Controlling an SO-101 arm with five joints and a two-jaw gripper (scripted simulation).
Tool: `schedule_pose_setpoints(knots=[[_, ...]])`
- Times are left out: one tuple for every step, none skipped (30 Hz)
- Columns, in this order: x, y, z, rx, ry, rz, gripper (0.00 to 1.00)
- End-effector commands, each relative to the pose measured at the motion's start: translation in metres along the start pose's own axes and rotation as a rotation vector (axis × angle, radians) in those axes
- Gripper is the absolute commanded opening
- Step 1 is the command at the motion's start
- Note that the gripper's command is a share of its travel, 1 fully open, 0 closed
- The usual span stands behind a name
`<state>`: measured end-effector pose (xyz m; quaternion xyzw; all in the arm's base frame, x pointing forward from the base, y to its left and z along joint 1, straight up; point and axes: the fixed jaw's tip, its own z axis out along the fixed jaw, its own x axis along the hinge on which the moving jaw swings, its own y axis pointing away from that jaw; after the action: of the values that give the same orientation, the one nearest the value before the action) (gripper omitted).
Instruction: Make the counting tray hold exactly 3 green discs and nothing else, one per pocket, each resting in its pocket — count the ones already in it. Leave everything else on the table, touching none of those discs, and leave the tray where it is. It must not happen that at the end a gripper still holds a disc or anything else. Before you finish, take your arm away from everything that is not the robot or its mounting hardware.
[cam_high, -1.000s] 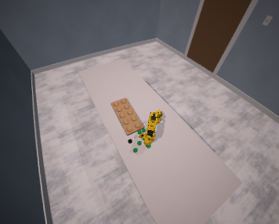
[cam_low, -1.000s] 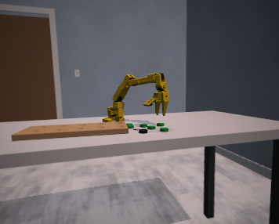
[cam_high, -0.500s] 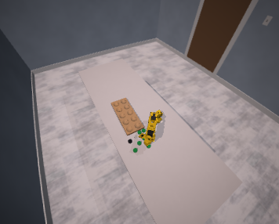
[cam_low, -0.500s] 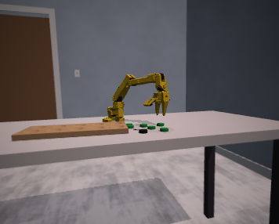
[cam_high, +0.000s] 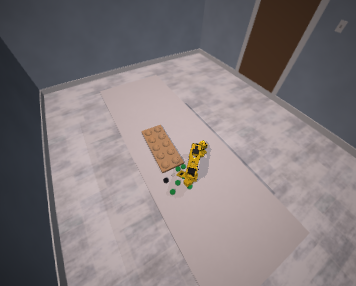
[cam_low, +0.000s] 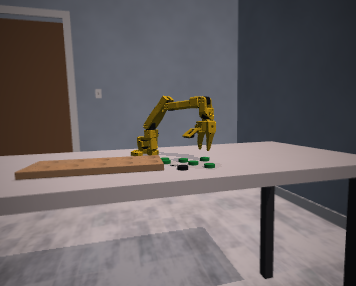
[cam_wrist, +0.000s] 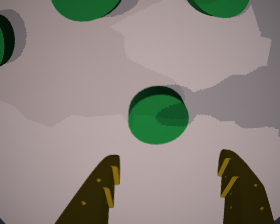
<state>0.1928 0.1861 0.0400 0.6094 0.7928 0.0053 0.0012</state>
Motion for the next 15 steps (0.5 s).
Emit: schedule_pose_setpoints(knots=[[0.0040, 0.0047, -0.0064, -0.041, 0.025, -0.008, 0.27], [0.0041, 0.0047, -0.0040, -0.038, 0.023, -0.008, 0.27], [0.0041, 0.0048, -0.0023, -0.036, 0.022, -0.008, 0.27], [0.0041, 0.0048, -0.0013, -0.034, 0.021, -0.008, 0.27], [0.0041, 0.0048, -0.0008, -0.034, 0.021, -0.008, 0.27], [0.0041, 0.0048, -0.0008, -0.033, 0.020, -0.008, 0.27], [0.0041, 0.0048, -0.0008, -0.033, 0.020, -0.008, 0.27], [0.0041, 0.0048, -0.0008, -0.033, 0.020, -0.008, 0.27], [0.0041, 0.0048, -0.0008, -0.033, 0.020, -0.008, 0.27], [0.0041, 0.0048, -0.0008, -0.033, 0.020, -0.008, 0.27], [0.0041, 0.0048, -0.0008, -0.033, 0.020, -0.008, 0.27], [0.0041, 0.0048, -0.0008, -0.033, 0.020, -0.008, 0.27], [0.0041, 0.0048, -0.0008, -0.033, 0.020, -0.008, 0.27], [0.0059, 0.0079, 0.0006, -0.056, 0.033, -0.009, 0.27], [0.0059, 0.0079, 0.0006, -0.056, 0.033, -0.009, 0.27]])
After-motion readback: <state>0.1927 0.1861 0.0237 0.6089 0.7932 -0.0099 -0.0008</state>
